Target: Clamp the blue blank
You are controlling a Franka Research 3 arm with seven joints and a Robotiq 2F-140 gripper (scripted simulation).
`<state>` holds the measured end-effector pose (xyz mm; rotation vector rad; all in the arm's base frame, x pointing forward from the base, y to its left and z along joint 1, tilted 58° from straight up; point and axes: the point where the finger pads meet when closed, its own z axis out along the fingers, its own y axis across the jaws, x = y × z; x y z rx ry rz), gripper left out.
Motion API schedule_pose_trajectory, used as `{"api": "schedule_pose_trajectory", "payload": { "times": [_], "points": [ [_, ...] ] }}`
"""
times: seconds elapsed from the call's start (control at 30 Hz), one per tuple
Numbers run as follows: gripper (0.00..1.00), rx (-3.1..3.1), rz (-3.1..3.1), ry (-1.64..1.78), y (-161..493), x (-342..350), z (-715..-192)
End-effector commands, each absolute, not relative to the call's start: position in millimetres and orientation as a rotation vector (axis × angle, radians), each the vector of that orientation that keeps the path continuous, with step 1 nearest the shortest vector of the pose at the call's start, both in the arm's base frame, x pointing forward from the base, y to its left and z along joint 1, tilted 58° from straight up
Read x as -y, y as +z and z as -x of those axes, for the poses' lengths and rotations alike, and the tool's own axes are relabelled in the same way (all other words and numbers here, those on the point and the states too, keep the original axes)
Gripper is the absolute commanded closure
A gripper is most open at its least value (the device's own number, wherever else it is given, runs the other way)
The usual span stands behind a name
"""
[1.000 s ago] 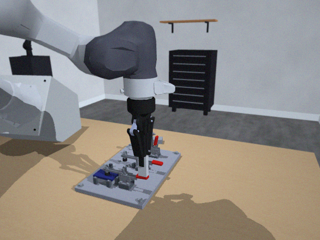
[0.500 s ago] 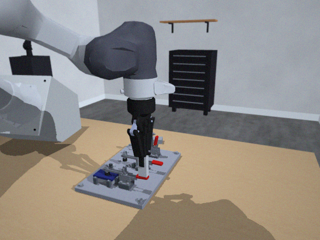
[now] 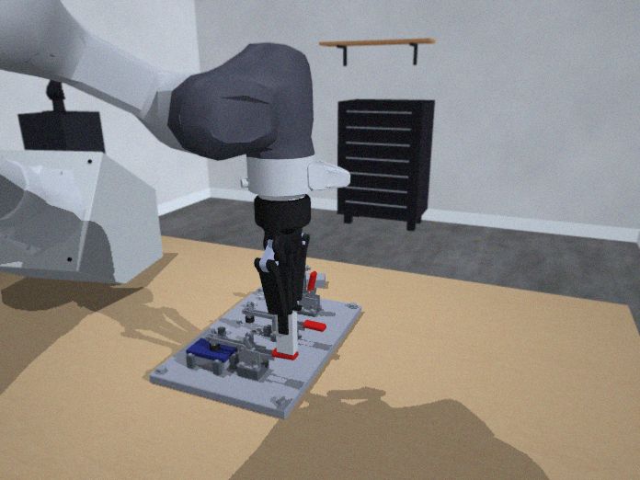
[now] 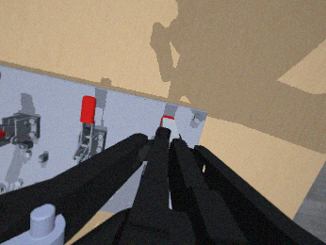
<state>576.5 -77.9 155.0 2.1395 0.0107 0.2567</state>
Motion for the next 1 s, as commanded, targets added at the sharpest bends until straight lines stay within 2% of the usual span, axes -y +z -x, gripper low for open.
{"api": "schedule_pose_trajectory", "payload": {
  "times": [0.0, 0.97],
  "points": [
    [1.00, -0.009, -2.139, 0.256, 151.8, 82.0, -576.3],
    [1.00, -0.009, -2.139, 0.256, 150.4, 84.1, -576.7]
  ]
}}
